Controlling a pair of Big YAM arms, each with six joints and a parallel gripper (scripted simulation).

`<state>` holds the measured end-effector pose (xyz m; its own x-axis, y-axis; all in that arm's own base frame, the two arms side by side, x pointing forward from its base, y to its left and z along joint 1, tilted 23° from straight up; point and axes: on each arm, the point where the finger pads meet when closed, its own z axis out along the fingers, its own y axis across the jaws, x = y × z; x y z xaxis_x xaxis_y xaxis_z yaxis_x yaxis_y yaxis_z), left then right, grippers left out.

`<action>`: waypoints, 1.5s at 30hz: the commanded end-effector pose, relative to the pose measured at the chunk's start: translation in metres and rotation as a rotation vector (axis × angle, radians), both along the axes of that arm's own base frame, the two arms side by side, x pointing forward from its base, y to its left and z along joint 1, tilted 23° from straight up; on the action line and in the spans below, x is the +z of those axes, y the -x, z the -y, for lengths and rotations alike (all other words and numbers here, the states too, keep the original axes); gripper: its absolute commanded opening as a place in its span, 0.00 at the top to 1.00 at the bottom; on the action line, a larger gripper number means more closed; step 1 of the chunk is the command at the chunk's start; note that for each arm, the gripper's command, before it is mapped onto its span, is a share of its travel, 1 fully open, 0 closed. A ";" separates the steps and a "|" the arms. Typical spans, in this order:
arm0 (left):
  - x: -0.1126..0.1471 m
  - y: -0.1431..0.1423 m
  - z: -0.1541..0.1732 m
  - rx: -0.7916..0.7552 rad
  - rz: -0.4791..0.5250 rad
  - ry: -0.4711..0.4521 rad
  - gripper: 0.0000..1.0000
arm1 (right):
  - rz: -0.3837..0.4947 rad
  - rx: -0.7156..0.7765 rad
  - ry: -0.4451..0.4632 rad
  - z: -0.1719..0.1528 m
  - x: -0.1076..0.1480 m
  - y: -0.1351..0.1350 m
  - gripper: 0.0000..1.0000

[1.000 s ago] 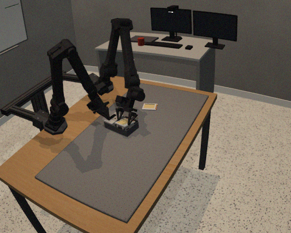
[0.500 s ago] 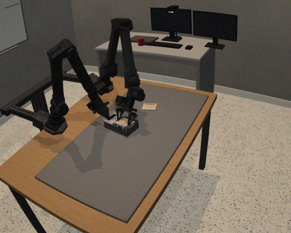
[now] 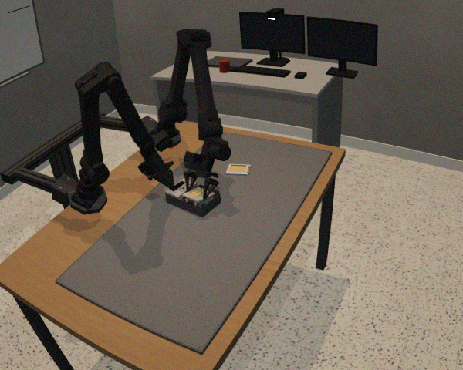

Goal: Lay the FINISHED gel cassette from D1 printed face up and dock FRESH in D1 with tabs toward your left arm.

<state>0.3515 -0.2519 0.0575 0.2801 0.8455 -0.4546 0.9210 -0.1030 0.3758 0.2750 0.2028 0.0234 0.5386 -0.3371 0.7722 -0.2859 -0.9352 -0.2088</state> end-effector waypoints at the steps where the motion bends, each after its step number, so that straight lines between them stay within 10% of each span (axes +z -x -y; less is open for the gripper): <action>1: 0.010 -0.002 0.001 0.014 0.021 0.017 1.00 | -0.113 -0.002 0.097 0.032 -0.052 0.019 1.00; 45: 0.011 -0.001 0.007 0.002 0.023 0.015 1.00 | -0.113 -0.002 0.097 0.032 -0.052 0.019 1.00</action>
